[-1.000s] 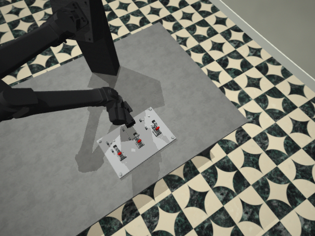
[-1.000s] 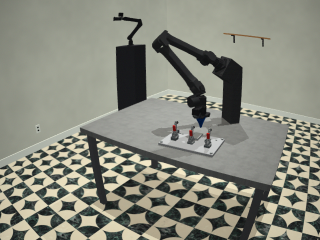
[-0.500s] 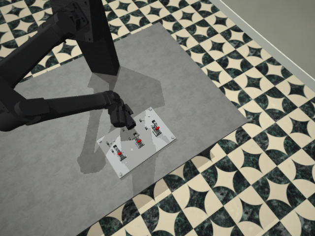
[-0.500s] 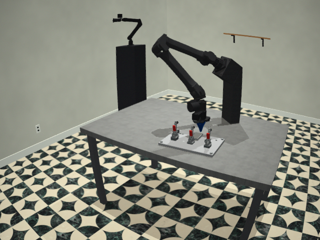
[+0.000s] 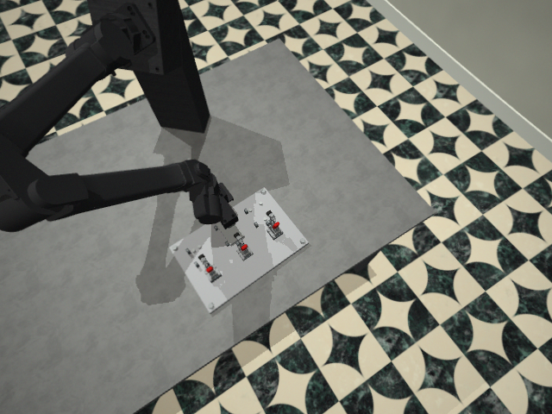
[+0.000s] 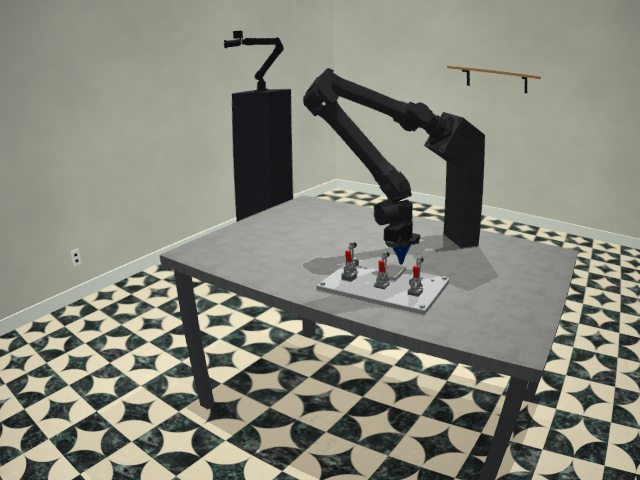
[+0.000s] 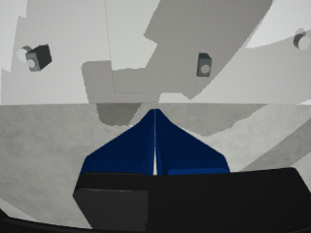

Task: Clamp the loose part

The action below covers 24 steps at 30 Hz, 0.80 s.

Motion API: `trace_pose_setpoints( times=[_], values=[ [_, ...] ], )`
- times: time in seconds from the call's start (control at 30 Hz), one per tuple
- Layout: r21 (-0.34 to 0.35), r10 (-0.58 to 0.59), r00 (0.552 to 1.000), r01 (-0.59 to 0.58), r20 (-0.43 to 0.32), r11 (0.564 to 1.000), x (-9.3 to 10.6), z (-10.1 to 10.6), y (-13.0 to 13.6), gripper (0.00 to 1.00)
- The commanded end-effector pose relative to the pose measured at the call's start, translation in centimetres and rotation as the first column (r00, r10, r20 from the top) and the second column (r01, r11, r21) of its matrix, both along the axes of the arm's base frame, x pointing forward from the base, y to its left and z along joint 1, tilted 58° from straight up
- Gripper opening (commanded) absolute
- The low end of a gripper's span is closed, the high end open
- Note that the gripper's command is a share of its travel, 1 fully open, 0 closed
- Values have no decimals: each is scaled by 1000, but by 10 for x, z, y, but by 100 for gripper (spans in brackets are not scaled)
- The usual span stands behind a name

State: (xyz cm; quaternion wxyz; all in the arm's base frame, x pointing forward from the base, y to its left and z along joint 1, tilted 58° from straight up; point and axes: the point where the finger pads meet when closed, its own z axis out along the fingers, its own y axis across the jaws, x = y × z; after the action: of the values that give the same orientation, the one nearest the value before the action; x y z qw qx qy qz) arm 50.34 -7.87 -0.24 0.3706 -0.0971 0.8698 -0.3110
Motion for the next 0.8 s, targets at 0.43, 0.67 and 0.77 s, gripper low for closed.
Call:
trace_pose_setpoints(
  times=[0.43,0.67,0.77],
  values=[
    [7,6,1000,-6,12,1000,-1,2,4,0],
    [5,2,1000,-2,6,1000,4,-3,1,0],
    [3,-3,1000,3,4,1000,3,-4,-3,0]
  ],
)
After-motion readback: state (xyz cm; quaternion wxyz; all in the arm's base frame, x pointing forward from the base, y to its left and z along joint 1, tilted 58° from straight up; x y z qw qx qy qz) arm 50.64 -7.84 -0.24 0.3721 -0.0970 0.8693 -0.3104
